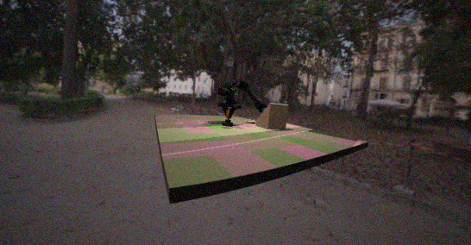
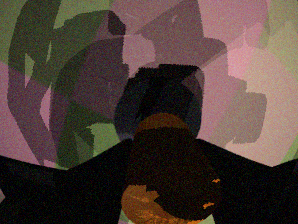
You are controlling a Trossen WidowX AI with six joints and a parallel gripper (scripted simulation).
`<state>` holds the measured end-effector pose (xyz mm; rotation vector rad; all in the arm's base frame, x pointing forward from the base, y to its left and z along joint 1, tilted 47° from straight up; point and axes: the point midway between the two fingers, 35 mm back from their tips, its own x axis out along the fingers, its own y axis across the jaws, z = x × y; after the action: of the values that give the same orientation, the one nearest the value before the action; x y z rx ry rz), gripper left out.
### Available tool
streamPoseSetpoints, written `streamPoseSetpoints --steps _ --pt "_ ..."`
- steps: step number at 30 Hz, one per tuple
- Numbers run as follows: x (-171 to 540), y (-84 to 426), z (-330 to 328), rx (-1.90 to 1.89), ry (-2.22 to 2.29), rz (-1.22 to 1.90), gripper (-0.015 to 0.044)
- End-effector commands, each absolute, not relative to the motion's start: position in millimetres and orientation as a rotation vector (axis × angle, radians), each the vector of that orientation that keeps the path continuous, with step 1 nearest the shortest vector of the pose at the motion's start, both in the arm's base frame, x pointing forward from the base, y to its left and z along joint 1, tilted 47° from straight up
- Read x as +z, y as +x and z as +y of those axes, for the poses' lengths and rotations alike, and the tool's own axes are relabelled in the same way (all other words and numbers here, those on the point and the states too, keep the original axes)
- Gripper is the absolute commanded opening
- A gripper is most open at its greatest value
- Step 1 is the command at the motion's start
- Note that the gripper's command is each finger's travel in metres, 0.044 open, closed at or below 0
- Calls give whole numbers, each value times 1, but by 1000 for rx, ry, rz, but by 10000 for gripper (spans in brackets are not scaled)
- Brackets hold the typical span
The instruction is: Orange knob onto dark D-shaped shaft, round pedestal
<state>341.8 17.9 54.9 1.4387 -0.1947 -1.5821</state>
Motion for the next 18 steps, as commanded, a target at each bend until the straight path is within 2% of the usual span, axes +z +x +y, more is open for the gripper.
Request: streamPoseSetpoints --steps 1,18 --pt "53 343 15 -1577 1417 -173 0" --pt "46 344 8 -1587 1484 -241 0"
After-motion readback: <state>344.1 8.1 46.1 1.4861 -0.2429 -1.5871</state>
